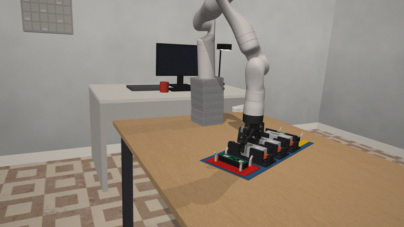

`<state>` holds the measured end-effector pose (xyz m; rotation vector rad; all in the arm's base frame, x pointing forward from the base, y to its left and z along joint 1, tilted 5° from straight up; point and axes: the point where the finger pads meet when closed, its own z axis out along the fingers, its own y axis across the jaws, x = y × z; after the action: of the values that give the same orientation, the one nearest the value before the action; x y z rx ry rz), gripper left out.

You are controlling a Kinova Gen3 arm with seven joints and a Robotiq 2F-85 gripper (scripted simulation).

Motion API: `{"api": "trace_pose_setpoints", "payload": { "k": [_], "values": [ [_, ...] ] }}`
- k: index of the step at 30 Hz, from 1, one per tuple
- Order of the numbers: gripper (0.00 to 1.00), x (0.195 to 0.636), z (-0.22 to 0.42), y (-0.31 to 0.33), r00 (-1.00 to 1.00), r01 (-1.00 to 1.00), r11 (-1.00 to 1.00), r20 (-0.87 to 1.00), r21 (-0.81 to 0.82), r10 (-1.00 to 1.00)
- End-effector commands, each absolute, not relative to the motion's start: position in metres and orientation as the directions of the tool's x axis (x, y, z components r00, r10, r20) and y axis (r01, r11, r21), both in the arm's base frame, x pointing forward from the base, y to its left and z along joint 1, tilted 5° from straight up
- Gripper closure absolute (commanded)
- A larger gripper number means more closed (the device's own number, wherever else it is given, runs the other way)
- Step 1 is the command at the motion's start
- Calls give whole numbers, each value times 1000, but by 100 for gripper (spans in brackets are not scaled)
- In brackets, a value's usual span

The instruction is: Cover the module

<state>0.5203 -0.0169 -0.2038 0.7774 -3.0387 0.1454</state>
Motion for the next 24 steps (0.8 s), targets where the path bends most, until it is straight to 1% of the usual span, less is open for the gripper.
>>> {"api": "trace_pose_setpoints", "payload": {
  "k": [1, 10, 20, 24],
  "values": [
    [0, 521, -203, -17, -877, -479, 873, 23, -90, -479],
    [0, 521, -203, -17, -877, -479, 873, 23, -90, -479],
    [0, 520, -143, -11, -877, -479, 873, 23, -90, -479],
    [0, 520, -143, -11, -877, -479, 873, 23, -90, -479]
  ]
}}
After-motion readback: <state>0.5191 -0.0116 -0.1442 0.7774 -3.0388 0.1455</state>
